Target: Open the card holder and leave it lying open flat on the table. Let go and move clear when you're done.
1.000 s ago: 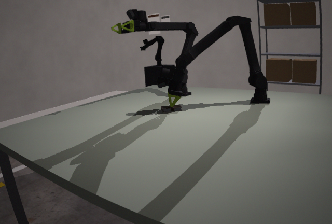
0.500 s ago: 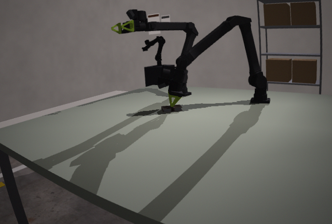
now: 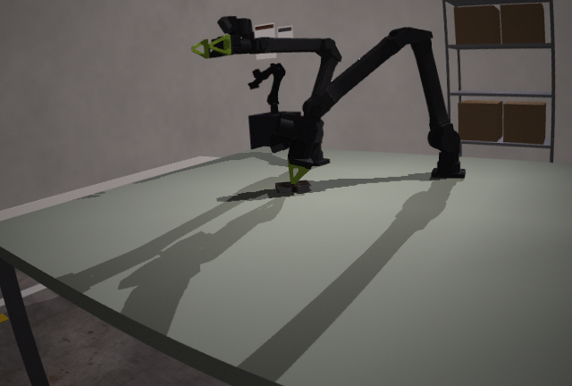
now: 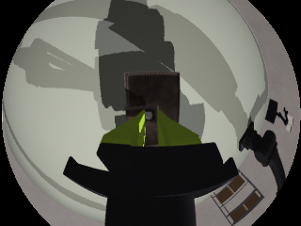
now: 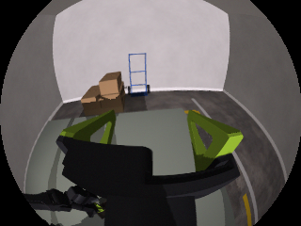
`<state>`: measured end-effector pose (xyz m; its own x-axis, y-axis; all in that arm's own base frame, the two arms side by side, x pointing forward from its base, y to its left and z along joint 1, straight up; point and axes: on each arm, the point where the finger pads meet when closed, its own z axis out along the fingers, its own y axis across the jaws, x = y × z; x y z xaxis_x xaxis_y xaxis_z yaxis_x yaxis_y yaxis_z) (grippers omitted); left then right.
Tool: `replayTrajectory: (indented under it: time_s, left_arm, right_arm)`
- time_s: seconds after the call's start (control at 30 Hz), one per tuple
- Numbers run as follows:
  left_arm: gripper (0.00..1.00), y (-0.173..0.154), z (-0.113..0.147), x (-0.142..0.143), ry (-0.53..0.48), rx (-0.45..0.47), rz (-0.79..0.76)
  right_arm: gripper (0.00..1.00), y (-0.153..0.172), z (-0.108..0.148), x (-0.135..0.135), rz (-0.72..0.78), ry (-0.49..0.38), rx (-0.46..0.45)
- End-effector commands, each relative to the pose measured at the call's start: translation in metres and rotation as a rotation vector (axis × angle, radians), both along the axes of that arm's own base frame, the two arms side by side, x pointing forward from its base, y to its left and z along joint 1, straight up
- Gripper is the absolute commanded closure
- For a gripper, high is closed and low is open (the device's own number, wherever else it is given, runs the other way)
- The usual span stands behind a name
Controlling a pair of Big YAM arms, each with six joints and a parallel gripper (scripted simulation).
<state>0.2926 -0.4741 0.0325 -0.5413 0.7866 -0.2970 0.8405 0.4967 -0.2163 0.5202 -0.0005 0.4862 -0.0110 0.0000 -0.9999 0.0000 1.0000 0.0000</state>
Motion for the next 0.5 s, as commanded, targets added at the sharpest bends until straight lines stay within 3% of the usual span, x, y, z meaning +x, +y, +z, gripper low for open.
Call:
replayTrajectory:
  time_s: [0.0, 0.47]
  left_arm:
    - [0.89, 0.003, -0.011, 0.005, 0.007, -0.005, -0.002]
    - [0.89, -0.007, 0.004, 0.013, 0.053, -0.044, -0.003]
  right_arm:
    - [0.0, 0.0, 0.023, 0.0, 0.0, -0.04, 0.0]
    - [0.0, 0.0, 0.023, 0.0, 0.0, -0.04, 0.0]
